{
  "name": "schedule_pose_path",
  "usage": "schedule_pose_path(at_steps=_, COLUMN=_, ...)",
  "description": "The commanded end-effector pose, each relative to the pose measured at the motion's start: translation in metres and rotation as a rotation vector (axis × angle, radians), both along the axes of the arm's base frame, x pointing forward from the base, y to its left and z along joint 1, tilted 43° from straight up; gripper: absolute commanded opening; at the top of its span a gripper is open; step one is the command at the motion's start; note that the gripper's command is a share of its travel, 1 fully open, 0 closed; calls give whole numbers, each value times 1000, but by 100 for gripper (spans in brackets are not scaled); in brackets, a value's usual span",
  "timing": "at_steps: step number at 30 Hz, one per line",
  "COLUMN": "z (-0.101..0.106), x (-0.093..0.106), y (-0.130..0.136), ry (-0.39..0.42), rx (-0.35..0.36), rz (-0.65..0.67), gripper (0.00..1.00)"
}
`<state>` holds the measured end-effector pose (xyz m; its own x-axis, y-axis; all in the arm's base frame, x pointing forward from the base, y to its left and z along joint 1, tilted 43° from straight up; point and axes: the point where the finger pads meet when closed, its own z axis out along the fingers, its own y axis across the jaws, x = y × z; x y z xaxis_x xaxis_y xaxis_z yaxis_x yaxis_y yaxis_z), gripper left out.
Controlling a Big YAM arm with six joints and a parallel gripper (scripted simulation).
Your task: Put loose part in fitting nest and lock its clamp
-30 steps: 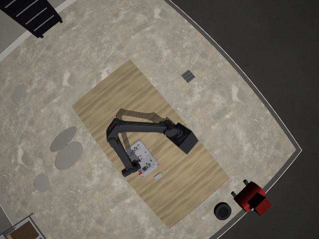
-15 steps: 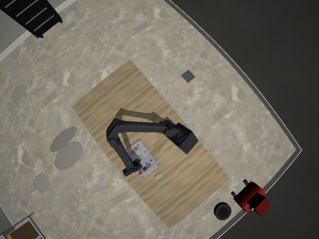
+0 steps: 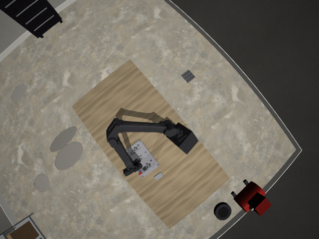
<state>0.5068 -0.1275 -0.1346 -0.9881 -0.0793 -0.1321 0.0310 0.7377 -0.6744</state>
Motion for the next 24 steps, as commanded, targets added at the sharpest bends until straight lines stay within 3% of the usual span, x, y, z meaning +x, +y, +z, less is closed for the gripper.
schedule_pose_path(at_steps=1, z=-1, x=-3, y=-12, ry=3, rx=3, rz=-23, gripper=45)
schedule_pose_path(at_steps=10, z=-1, x=-3, y=-12, ry=3, rx=3, rz=-23, gripper=45)
schedule_pose_path(at_steps=14, z=11, x=-2, y=-10, ry=-13, rx=3, rz=-31, gripper=45)
schedule_pose_path(at_steps=17, z=16, x=1, y=14, ry=-12, rx=1, rz=8, gripper=45)
schedule_pose_path(at_steps=24, z=32, x=4, y=27, ry=-25, rx=0, rz=7, gripper=45)
